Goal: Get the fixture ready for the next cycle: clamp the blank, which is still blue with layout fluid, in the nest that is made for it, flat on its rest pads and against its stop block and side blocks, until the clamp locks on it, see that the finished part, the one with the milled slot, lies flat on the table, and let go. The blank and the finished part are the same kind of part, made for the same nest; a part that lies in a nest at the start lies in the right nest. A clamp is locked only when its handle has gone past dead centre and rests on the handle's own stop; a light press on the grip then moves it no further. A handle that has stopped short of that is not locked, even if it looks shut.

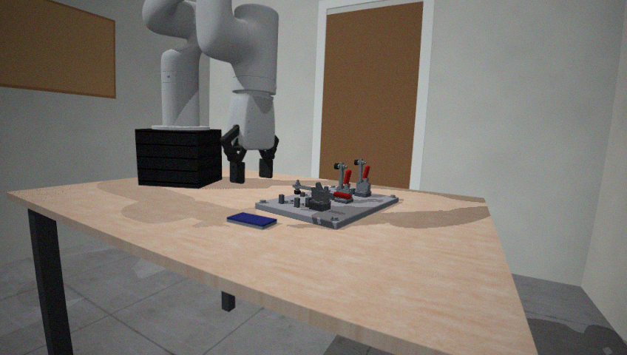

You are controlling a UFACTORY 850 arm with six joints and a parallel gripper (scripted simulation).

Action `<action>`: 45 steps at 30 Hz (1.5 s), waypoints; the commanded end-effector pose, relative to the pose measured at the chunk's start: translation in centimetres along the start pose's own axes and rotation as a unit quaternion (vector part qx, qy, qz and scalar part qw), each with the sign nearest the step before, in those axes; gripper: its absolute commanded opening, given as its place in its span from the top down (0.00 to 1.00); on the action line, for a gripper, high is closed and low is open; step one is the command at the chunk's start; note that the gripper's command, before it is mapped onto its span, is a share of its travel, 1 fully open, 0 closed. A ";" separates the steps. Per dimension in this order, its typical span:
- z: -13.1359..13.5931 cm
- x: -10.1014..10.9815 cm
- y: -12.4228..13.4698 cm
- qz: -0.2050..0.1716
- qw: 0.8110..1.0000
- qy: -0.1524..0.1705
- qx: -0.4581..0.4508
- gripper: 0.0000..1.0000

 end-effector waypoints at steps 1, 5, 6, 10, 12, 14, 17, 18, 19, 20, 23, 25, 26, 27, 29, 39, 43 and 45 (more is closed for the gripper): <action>0.0 -2.2 -0.1 0.001 1.000 0.000 0.000 0.01; 0.0 -3.5 -0.1 0.001 1.000 0.000 0.000 0.01; 0.0 -3.7 -0.1 0.001 1.000 0.000 0.000 0.01; 0.0 -4.1 -0.1 0.001 1.000 0.000 0.000 0.01; 0.0 -4.4 -0.1 0.001 1.000 0.000 0.000 0.01; 0.0 -4.6 -0.1 0.001 1.000 0.000 0.000 0.01; 0.0 -4.7 -0.1 0.001 1.000 0.000 0.000 0.01; 0.0 -4.8 -0.1 0.001 1.000 0.000 0.000 0.01; 0.0 -4.8 -0.1 0.001 1.000 0.000 0.000 0.01; 0.0 -4.8 -0.1 0.001 1.000 0.000 0.000 0.01; 0.0 -4.8 -0.1 0.001 1.000 0.000 0.000 0.01; 0.0 -4.8 -0.1 0.001 1.000 0.000 0.000 0.01; 0.0 -4.8 -0.1 0.001 1.000 0.000 0.000 0.01; 0.0 -4.8 -0.1 0.001 1.000 0.000 0.000 0.01; 0.0 -4.8 -0.1 0.001 1.000 0.000 0.000 0.01; 0.0 -5.5 -0.1 0.001 1.000 0.000 0.000 0.01; 0.0 -5.9 -0.1 0.001 1.000 0.000 0.000 0.01; 0.0 -6.3 -0.1 0.001 1.000 0.000 0.000 0.01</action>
Point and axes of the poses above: the point where the finger pads meet when closed, its own x axis back along the fingers, its own z axis across the jaws, y = z × x, the point moved 1 cm from there along x, back along the fingers, and after that the axes turned 8 degrees about x, right-handed, at the moved point
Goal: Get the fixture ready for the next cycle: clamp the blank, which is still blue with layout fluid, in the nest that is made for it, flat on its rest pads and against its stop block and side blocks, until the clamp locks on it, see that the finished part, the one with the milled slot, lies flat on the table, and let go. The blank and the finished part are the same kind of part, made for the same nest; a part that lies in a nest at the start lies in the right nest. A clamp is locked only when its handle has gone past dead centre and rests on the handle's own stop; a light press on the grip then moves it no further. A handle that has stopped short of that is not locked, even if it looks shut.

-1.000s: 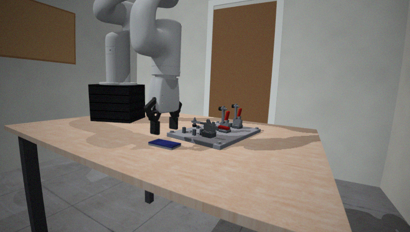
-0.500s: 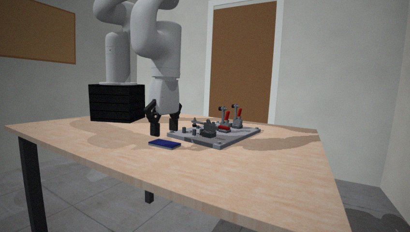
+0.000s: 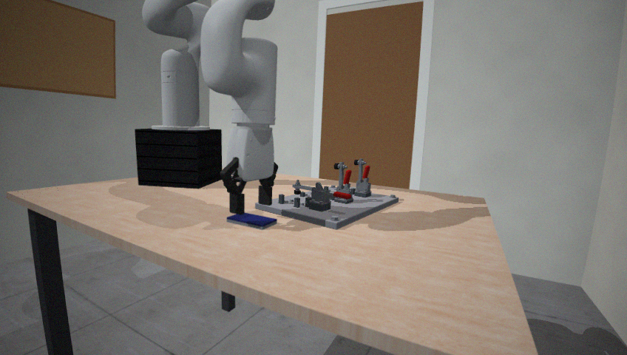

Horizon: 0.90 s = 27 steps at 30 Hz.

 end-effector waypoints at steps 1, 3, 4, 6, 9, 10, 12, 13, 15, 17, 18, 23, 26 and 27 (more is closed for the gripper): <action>0.1 -0.6 -0.1 0.001 1.000 0.001 0.000 0.01; 0.1 -1.0 -0.1 0.001 1.000 0.001 0.000 0.01; 0.1 -1.2 -0.1 0.001 1.000 0.001 0.000 0.01; 0.0 -1.4 -0.1 0.001 1.000 0.001 0.000 0.01; 0.0 -1.7 -0.1 0.001 1.000 0.001 0.000 0.01; 0.0 -1.8 -0.1 0.001 1.000 0.001 0.000 0.01; 0.0 -1.8 -0.1 0.001 1.000 0.001 0.000 0.01; 0.0 -1.8 -0.1 0.001 1.000 0.001 0.000 0.01; 0.0 -1.8 -0.1 0.001 1.000 0.001 0.000 0.01; 0.0 -1.8 -0.1 0.001 1.000 0.001 0.000 0.01; 0.0 -1.8 -0.1 0.001 1.000 0.001 0.000 0.01; 0.0 -1.8 -0.1 0.001 1.000 0.001 0.000 1.00; 0.0 -1.8 -0.1 0.001 1.000 0.001 0.000 1.00; 0.0 -1.8 -0.1 0.001 1.000 0.001 0.000 1.00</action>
Point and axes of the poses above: the point where the finger pads meet when closed, its own x axis back along the fingers, its own z axis across the jaws, y = z × x, the point moved 1 cm from there along x, back along the fingers, and after that the axes turned 8 degrees about x, right-handed, at the moved point
